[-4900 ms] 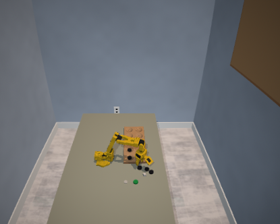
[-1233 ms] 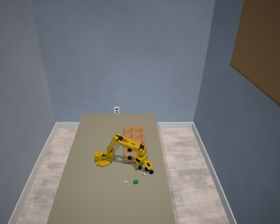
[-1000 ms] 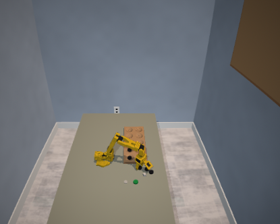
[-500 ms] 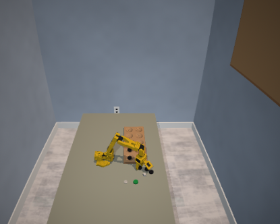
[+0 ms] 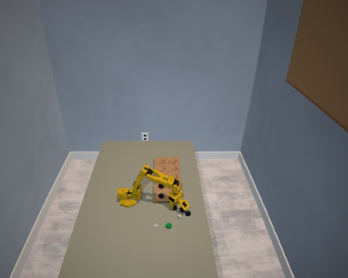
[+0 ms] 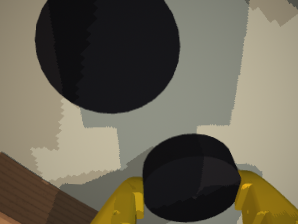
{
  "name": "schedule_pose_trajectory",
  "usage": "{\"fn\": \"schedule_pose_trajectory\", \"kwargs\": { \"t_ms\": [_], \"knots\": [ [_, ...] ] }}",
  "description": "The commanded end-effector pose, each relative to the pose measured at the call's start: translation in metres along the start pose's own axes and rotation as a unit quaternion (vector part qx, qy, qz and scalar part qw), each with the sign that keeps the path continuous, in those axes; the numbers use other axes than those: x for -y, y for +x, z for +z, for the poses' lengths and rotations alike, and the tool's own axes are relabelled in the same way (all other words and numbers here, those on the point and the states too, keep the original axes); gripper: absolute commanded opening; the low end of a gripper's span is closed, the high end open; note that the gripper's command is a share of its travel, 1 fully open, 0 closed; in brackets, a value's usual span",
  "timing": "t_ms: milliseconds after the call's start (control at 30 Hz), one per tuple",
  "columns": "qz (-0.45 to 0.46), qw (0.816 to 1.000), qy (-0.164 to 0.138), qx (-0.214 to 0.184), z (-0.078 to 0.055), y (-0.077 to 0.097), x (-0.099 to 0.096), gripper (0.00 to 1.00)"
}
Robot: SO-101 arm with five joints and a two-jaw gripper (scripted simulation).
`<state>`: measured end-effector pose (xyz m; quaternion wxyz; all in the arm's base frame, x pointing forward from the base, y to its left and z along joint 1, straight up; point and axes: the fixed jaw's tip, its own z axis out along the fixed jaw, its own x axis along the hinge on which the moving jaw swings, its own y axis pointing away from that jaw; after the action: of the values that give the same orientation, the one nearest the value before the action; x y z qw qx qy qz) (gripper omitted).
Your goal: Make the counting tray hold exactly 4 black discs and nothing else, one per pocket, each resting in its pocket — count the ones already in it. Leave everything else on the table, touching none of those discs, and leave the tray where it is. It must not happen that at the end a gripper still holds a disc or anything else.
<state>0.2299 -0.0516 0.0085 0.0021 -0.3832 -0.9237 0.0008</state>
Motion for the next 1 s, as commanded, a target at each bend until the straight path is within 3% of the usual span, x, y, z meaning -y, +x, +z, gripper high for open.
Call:
{"fn": "schedule_pose_trajectory", "kwargs": {
  "t_ms": [0, 333, 967],
  "knots": [
    [0.0, 0.999, -0.019, 0.031, -0.0135, -0.0087, -0.0048, 0.11],
    [0.0, 0.999, -0.019, 0.031, -0.0135, -0.0087, -0.0048, 0.0],
    [0.0, 0.999, -0.019, 0.031, -0.0135, -0.0087, -0.0048, 0.0]
  ]
}}
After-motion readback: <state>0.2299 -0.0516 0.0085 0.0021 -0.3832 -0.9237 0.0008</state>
